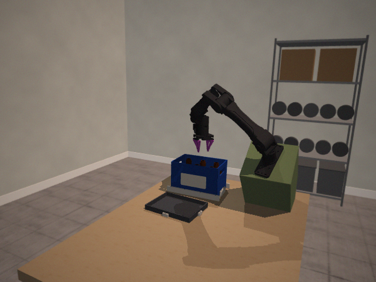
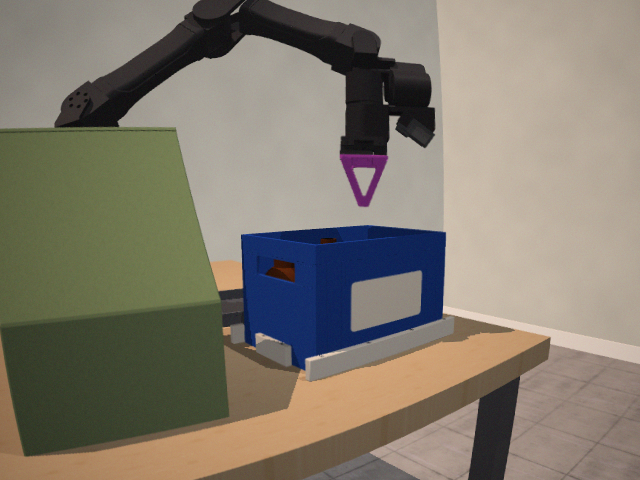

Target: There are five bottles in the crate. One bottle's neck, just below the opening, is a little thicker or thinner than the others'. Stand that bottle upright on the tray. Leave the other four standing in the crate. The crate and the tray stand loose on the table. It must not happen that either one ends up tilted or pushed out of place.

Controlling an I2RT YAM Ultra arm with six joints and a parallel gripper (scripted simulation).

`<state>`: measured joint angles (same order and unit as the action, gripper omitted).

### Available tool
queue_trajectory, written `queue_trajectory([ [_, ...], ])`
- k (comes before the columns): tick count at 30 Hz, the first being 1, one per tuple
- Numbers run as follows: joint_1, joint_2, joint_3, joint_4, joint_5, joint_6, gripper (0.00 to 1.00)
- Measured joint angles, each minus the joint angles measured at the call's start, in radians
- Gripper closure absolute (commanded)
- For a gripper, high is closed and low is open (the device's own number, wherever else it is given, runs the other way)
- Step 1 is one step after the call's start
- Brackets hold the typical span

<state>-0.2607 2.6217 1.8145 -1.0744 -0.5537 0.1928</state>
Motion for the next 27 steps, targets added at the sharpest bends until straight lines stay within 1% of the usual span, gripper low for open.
queue_trajectory([
  [17,0.0,0.005,0.0,0.011,-0.001,0.0,0.39],
  [27,0.001,0.013,-0.023,0.041,-0.004,0.009,0.39],
])
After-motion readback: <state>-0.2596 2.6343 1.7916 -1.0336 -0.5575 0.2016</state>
